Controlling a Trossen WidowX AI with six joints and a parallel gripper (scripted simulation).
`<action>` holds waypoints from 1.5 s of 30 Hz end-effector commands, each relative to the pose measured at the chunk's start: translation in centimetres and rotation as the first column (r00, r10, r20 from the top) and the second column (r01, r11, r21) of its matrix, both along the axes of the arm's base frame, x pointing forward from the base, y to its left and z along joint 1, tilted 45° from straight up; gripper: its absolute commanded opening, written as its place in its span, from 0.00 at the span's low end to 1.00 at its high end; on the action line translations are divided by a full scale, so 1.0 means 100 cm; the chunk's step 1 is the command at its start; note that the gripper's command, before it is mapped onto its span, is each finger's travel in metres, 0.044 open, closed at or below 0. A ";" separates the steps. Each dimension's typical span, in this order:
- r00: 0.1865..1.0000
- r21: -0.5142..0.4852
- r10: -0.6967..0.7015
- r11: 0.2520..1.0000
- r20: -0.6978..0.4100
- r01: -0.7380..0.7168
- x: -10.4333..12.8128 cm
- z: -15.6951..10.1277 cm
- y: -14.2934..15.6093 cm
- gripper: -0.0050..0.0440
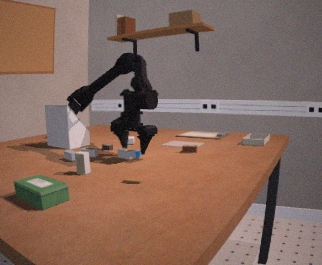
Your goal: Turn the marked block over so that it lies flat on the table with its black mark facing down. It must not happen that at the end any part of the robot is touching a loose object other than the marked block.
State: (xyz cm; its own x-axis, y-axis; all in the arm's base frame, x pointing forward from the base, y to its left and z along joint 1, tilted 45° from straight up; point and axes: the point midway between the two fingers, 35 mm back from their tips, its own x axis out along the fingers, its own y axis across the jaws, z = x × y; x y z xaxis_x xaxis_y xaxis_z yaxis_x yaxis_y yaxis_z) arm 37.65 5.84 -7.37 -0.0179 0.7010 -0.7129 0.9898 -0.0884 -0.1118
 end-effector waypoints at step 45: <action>1.000 0.002 -0.005 1.000 0.007 0.005 0.003 -0.006 0.009 1.00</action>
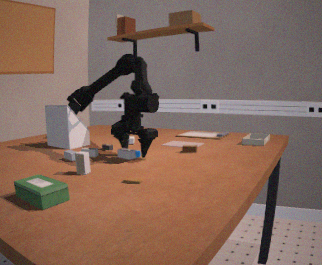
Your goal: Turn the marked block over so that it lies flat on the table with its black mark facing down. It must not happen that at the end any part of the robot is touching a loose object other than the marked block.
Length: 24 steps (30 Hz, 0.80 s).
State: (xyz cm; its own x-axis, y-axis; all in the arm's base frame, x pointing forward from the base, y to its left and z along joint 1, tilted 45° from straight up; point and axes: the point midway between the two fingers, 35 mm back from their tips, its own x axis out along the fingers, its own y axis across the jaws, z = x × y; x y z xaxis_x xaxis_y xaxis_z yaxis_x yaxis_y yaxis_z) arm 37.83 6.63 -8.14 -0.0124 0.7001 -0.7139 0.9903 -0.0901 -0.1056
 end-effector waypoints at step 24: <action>1.000 0.003 -0.002 1.000 0.000 0.002 0.000 0.001 0.001 0.00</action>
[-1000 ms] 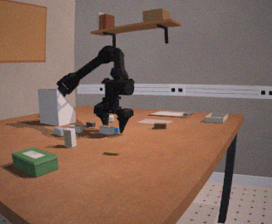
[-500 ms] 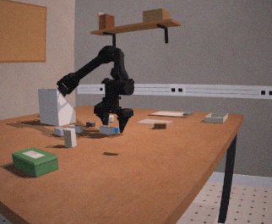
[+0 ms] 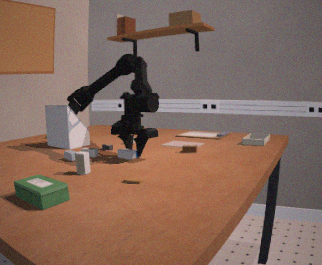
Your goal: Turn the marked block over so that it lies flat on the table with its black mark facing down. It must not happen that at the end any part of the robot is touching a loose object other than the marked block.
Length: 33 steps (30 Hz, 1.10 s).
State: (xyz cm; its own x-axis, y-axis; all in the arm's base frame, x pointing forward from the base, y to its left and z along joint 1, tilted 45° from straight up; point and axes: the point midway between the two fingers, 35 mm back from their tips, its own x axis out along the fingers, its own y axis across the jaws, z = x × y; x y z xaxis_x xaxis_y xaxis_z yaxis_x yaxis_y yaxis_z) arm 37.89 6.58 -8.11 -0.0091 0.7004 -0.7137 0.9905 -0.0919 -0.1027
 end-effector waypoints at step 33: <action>0.999 -0.009 0.000 1.000 0.035 0.000 0.008 0.028 -0.020 0.00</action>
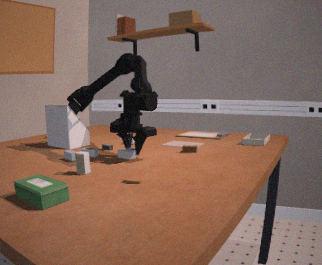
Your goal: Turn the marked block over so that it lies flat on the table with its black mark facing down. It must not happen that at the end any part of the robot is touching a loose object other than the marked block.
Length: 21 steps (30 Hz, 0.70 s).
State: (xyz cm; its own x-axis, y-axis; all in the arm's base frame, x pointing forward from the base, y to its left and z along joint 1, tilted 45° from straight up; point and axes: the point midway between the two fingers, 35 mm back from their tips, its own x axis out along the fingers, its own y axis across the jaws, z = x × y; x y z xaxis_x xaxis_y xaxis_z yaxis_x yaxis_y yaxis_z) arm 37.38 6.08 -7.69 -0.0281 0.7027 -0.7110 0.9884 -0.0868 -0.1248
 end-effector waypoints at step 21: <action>0.999 -0.014 -0.004 1.000 0.046 0.005 0.011 0.069 -0.063 0.00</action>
State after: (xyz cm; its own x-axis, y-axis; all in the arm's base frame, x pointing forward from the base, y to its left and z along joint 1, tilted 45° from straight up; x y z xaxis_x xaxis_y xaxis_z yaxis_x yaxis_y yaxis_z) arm 38.01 0.37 -1.90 -0.0072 0.6994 -0.7147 0.9899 -0.0963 -0.1043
